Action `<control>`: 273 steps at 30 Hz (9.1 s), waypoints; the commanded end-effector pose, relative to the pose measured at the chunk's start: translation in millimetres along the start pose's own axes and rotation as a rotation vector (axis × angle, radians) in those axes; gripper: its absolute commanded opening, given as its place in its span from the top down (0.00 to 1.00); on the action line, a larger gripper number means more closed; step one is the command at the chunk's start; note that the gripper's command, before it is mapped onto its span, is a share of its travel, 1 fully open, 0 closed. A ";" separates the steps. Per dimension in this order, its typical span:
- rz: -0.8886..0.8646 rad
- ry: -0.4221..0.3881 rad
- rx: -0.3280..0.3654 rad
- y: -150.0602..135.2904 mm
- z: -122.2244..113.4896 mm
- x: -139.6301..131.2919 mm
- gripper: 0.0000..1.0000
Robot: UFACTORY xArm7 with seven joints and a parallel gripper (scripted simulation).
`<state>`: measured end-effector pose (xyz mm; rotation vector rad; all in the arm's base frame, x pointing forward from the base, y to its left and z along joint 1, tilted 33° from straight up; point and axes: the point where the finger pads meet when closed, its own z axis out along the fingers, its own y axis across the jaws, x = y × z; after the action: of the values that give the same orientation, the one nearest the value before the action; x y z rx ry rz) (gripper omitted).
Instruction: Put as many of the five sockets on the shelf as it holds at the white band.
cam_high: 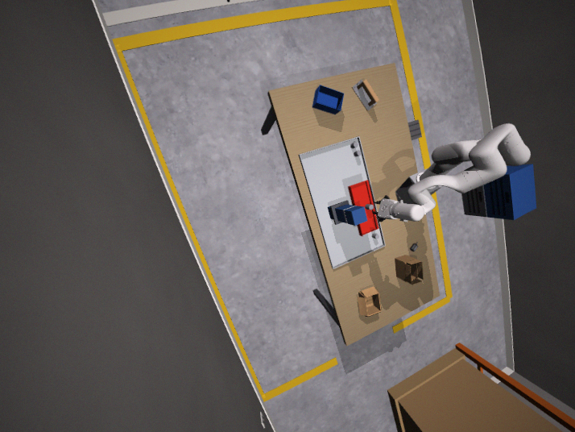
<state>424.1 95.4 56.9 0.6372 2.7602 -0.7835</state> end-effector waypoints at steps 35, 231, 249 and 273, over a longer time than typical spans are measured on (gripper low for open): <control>-0.052 0.002 -0.003 -0.4 -30.1 3.2 0.00; -2.084 -0.007 0.000 -68.8 -48.1 118.6 0.39; -1.497 0.031 -0.003 -37.1 -50.4 150.3 0.39; -0.508 0.035 0.013 19.6 -36.3 203.4 0.39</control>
<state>252.3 191.3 27.0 -0.3065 3.0243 -0.8911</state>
